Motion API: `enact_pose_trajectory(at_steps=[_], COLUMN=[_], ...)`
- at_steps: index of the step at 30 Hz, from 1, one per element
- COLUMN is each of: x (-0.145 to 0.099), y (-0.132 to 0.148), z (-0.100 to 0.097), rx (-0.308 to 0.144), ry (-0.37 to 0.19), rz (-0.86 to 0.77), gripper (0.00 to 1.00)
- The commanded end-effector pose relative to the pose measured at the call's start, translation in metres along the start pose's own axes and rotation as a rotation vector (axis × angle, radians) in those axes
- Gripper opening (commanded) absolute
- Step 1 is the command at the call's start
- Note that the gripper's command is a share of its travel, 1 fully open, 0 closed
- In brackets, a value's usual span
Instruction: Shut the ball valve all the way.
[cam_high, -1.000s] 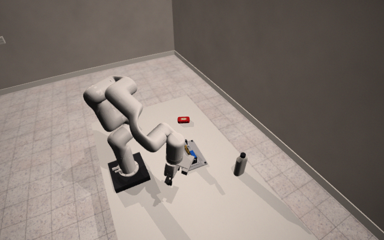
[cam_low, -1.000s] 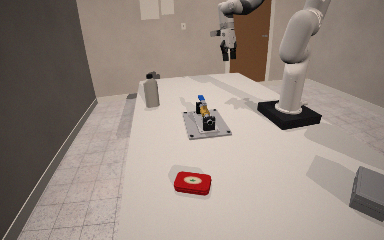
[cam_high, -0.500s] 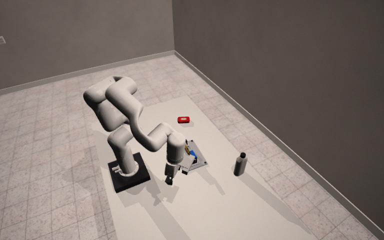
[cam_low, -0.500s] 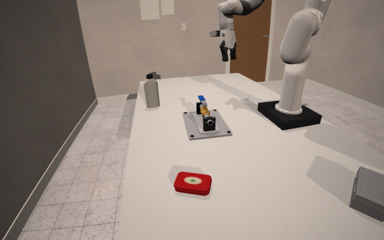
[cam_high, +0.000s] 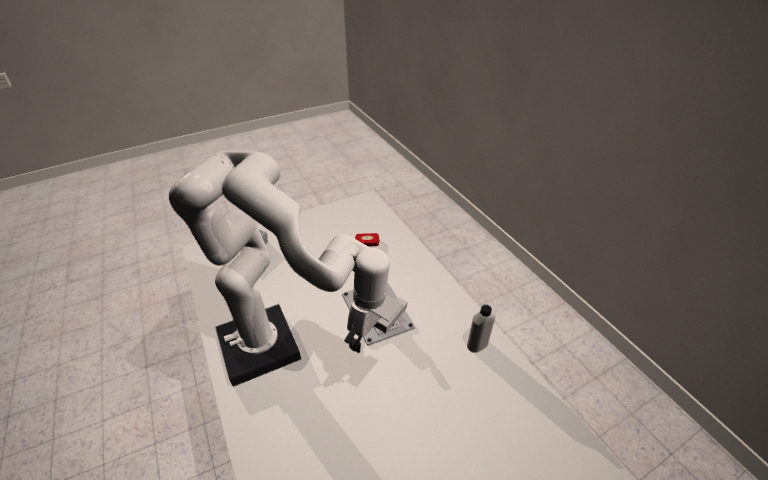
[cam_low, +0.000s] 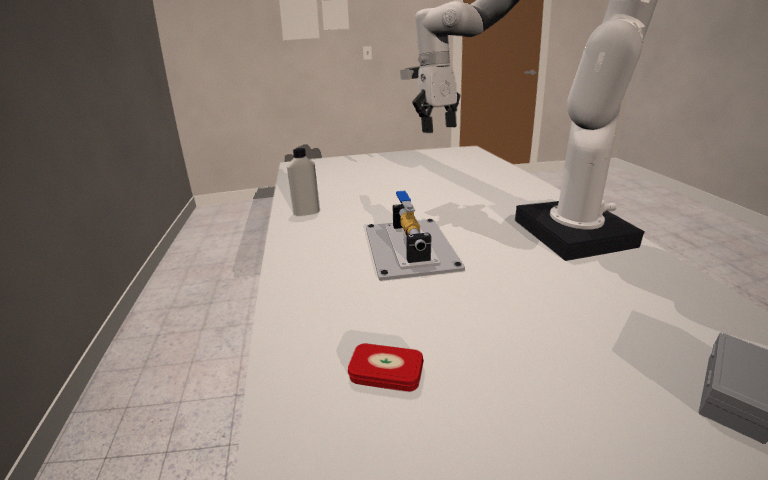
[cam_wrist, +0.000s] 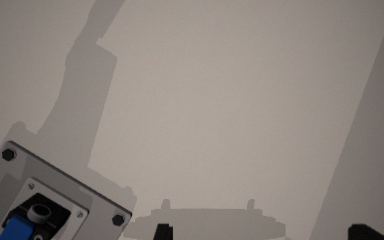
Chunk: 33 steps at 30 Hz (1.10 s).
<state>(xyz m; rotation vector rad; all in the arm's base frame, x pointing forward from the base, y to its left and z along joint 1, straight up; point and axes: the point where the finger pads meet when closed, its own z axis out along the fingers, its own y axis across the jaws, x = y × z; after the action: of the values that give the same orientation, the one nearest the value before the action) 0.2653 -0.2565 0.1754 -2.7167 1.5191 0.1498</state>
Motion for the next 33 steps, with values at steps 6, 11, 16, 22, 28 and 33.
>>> enact_pose_trajectory(at_steps=[6,11,16,22,28,33], x=[-0.003,-0.006,-0.014,-0.027,-0.040,-0.049], y=[-0.063,-0.079,-0.108,-0.145,-0.170,-0.186], z=[0.011,0.014,0.020,0.029,0.035,0.039], rx=[0.003,0.005,0.013,0.028,0.040,0.049], ry=[0.038,0.045,0.059,0.074,0.082,0.086], rz=[0.193,0.238,0.323,0.434,0.512,0.561], gripper=[1.00,1.00,1.00,1.00,1.00,1.00])
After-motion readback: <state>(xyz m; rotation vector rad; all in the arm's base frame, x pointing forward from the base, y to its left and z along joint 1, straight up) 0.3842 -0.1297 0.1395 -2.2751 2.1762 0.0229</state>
